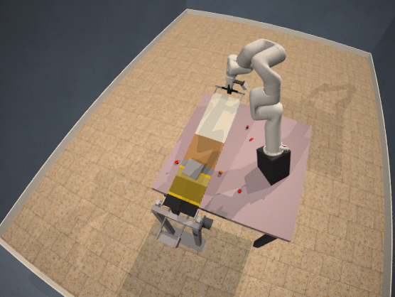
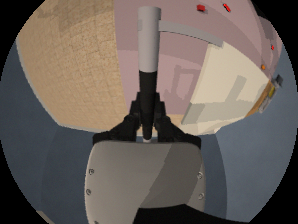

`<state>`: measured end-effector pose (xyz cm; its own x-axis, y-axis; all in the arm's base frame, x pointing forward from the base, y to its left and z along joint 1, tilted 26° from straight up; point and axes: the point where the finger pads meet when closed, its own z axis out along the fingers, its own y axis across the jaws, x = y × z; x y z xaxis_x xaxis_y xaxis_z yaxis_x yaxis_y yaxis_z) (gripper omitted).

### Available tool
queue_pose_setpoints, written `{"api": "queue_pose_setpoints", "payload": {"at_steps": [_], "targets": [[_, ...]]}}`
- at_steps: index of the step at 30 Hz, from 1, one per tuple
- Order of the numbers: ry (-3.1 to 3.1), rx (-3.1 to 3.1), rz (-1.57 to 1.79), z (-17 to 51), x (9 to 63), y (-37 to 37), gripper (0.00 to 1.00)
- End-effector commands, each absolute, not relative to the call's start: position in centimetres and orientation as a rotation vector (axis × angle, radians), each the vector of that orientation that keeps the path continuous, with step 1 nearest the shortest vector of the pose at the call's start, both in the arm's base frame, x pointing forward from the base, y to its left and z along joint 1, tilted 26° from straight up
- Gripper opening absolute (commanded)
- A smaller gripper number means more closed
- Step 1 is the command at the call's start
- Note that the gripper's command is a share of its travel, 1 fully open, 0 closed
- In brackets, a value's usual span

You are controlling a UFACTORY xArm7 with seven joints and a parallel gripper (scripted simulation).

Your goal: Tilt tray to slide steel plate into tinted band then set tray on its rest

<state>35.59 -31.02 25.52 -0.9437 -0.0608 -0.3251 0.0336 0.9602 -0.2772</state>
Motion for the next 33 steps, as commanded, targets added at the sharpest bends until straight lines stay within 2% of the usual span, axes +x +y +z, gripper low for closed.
{"api": "queue_pose_setpoints", "payload": {"at_steps": [1, 6, 12, 33], "targets": [[2.773, -0.02, -0.404, 26.6, 35.3, -30.6, 0.0], [2.773, -0.02, -0.404, 32.4, 33.1, -27.2, 0.0], [2.773, -0.02, -0.404, 26.2, 35.5, -30.8, 0.0], [2.773, -0.02, -0.404, 25.6, 35.7, -31.1, 0.0]]}}
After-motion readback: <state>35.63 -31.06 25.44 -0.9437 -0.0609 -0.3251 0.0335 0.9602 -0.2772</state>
